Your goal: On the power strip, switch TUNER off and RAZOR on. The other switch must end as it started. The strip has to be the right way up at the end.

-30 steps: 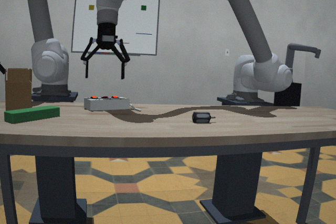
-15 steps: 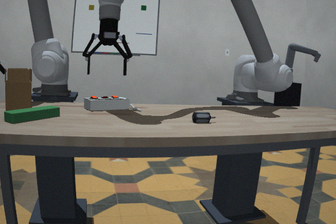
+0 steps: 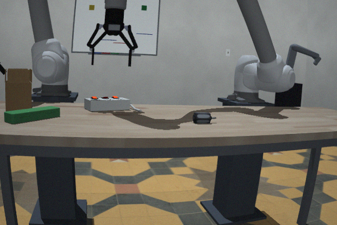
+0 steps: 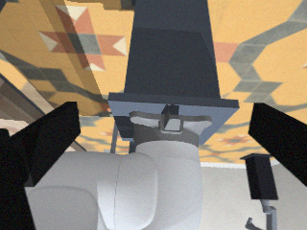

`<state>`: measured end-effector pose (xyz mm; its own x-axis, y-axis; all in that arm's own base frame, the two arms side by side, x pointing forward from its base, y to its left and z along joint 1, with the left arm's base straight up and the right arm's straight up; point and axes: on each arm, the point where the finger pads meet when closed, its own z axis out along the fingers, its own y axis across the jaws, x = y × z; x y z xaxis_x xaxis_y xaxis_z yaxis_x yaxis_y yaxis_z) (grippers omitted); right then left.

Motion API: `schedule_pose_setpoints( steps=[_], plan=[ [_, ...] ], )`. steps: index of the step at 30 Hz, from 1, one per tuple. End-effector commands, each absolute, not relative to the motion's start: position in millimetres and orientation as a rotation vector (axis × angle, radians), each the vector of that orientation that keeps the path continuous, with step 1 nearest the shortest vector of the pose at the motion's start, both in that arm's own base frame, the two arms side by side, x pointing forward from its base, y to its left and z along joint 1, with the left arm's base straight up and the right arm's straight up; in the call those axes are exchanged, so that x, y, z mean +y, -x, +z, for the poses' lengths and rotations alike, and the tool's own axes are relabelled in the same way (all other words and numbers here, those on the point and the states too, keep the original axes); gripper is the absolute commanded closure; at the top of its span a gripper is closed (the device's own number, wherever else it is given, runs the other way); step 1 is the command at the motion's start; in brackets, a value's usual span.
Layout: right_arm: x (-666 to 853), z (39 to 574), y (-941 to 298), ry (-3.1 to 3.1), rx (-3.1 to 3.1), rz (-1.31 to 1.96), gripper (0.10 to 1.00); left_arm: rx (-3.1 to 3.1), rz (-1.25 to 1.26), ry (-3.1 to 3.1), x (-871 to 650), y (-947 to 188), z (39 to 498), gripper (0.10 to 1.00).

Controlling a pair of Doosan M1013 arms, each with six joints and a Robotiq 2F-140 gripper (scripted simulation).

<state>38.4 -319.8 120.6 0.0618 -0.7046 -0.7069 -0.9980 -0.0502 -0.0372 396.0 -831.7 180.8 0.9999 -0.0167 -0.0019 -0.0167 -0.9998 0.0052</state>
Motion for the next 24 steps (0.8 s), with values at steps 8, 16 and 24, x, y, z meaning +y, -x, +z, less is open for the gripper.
schedule_pose_setpoints(
  steps=[8, 16, 24],
  plan=[
    [-320, 121, -39, 1.812, 1.697, 0.712, 0.098, 0.045, -0.001, -3.135, -831, -395, 181, 0.098],
    [-320, 121, -39, 1.812, 1.697, 0.712, 0.098, 0.455, -0.002, -3.103, -829, -390, 174, 0.098],
    [-320, 121, -39, 1.812, 1.697, 0.712, 0.098, 0.934, -0.003, -2.995, -826, -384, 166, 0.098]
  ],
)
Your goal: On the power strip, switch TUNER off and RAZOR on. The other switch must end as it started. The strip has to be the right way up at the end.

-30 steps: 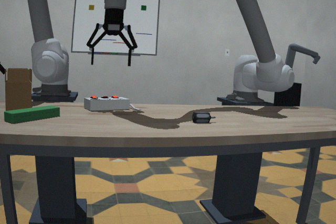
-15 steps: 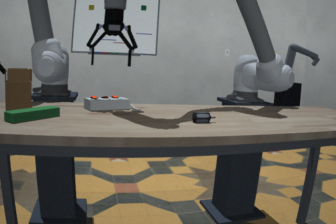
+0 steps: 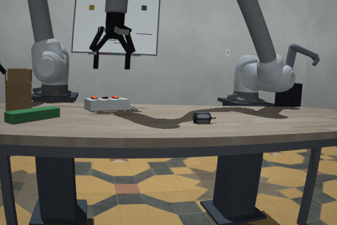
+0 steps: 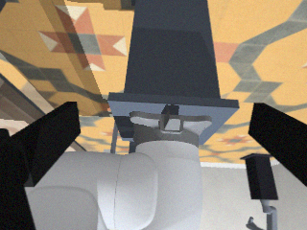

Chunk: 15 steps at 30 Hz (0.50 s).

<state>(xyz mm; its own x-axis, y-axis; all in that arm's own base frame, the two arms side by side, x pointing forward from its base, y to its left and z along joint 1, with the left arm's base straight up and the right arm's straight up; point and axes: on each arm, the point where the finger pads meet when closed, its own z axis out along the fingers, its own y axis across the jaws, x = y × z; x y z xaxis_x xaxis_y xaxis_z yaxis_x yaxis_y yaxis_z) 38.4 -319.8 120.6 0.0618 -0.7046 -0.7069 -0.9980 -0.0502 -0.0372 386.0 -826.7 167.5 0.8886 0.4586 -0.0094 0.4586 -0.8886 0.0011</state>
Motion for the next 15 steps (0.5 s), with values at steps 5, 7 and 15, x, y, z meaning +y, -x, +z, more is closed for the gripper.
schedule_pose_setpoints(
  steps=[5, 7, 15],
  plan=[
    [-320, 121, -39, 1.812, 1.697, 0.712, 0.098, 1.198, -0.003, -2.900, -824, -380, 161, 0.098],
    [-320, 121, -39, 1.812, 1.697, 0.712, 0.098, 1.298, -0.003, -2.857, -823, -379, 159, 0.098],
    [-320, 121, -39, 1.812, 1.697, 0.712, 0.098, 1.730, -0.003, -2.619, -819, -372, 151, 0.098]
  ],
)
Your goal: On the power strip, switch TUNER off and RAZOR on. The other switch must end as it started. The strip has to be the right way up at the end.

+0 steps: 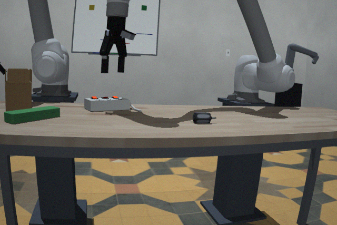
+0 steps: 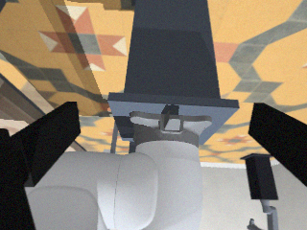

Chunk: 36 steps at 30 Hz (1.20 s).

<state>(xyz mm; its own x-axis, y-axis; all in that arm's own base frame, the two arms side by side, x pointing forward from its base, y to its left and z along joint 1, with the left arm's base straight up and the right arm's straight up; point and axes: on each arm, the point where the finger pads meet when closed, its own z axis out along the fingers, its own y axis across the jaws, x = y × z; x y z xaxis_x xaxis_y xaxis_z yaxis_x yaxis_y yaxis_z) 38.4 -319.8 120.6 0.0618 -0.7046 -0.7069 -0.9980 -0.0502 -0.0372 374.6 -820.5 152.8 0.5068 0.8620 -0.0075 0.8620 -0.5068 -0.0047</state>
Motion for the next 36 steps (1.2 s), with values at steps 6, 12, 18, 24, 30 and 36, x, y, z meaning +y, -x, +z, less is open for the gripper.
schedule_pose_setpoints(
  steps=[6, 12, 18, 24, 30, 36],
  plan=[
    [-320, 121, -39, 1.812, 1.697, 0.712, 0.098, -1.933, 0.003, 2.480, -818, -369, 147, 0.098],
    [-320, 121, -39, 1.812, 1.697, 0.712, 0.098, -2.267, 0.002, 2.177, -814, -363, 140, 0.098],
    [-320, 121, -39, 1.812, 1.697, 0.712, 0.098, -2.507, 0.001, 1.896, -811, -358, 133, 0.098],
    [-320, 121, -39, 1.812, 1.697, 0.712, 0.098, -2.576, 0.001, 1.801, -810, -357, 132, 0.098],
    [-320, 121, -39, 1.812, 1.697, 0.712, 0.098, -2.580, 0.001, 1.796, -810, -357, 131, 0.999],
    [-320, 121, -39, 1.812, 1.697, 0.712, 0.098, -2.580, 0.001, 1.796, -810, -357, 131, 0.999]
  ],
)
